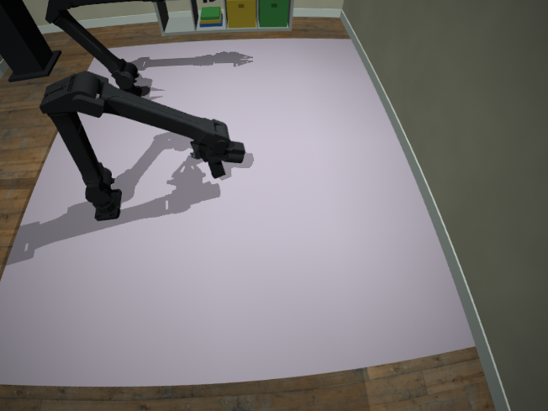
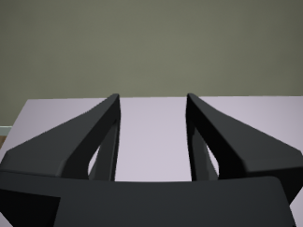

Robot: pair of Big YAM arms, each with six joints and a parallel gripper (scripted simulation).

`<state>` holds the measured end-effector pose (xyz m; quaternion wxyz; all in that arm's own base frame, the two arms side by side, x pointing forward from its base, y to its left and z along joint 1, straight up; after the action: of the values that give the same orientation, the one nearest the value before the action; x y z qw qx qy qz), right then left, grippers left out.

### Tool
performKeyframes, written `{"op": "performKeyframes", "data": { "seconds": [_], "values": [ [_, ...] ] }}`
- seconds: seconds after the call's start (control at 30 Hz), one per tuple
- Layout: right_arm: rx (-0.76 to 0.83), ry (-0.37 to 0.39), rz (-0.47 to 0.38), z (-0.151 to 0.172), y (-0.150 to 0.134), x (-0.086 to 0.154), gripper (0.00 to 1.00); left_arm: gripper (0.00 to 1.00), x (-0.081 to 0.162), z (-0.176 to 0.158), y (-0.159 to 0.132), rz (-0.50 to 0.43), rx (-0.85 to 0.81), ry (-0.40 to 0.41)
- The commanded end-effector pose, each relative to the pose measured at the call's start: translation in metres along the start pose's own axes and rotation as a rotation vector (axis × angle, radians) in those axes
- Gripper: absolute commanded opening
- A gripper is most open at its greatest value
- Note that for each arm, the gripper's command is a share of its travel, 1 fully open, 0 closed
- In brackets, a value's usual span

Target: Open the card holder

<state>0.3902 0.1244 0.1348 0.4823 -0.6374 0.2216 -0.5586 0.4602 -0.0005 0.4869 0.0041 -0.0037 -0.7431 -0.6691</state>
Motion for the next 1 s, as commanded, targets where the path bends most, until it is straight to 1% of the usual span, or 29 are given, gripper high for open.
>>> {"op": "performKeyframes", "data": {
  "seconds": [0.0,0.17,0.3,0.4,0.43,0.83,0.87,0.93,0.97],
  "values": [
    [0.03,0.019,-0.012,0.006,-0.019,0.003,0.21,0.36,0.003,-0.003,0.025,-0.051,0.0,-0.005],
    [0.023,0.016,-0.01,0.004,-0.023,-0.002,0.21,0.36,0.003,-0.003,0.025,-0.051,0.0,-0.005],
    [0.043,0.021,-0.012,0.008,-0.027,-0.001,0.21,0.36,0.003,-0.003,0.025,-0.051,0.0,-0.005],
    [0.02,0.018,-0.01,0.008,-0.024,-0.004,0.21,0.36,0.003,-0.003,0.025,-0.051,0.0,-0.005],
    [0.02,0.016,-0.009,0.004,-0.027,-0.006,0.21,0.36,0.003,-0.003,0.025,-0.051,0.0,-0.005],
    [0.023,0.017,-0.009,0.006,-0.039,-0.015,0.21,0.36,0.003,-0.003,0.025,-0.051,0.0,-0.005],
    [0.041,0.021,-0.01,0.008,-0.04,-0.013,0.21,0.36,0.003,-0.003,0.025,-0.051,0.0,-0.005],
    [0.041,0.021,-0.01,0.008,-0.04,-0.013,0.21,0.36,0.003,-0.003,0.025,-0.051,0.0,-0.005],
    [0.019,0.017,-0.008,0.008,-0.037,-0.017,0.21,0.36,0.003,-0.003,0.025,-0.051,0.0,-0.005]
  ]
}}
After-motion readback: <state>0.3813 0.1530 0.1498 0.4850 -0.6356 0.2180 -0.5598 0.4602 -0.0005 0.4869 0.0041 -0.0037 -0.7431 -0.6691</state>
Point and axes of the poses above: on each arm, the point where the finger pads meet when closed, its own x axis back along the fingers, its own z axis across the jaws, y = z × x, the point moved 6 cm from there along x, back along the fingers, and after that the axes turned 6 degrees about x, right-handed, at the moved point
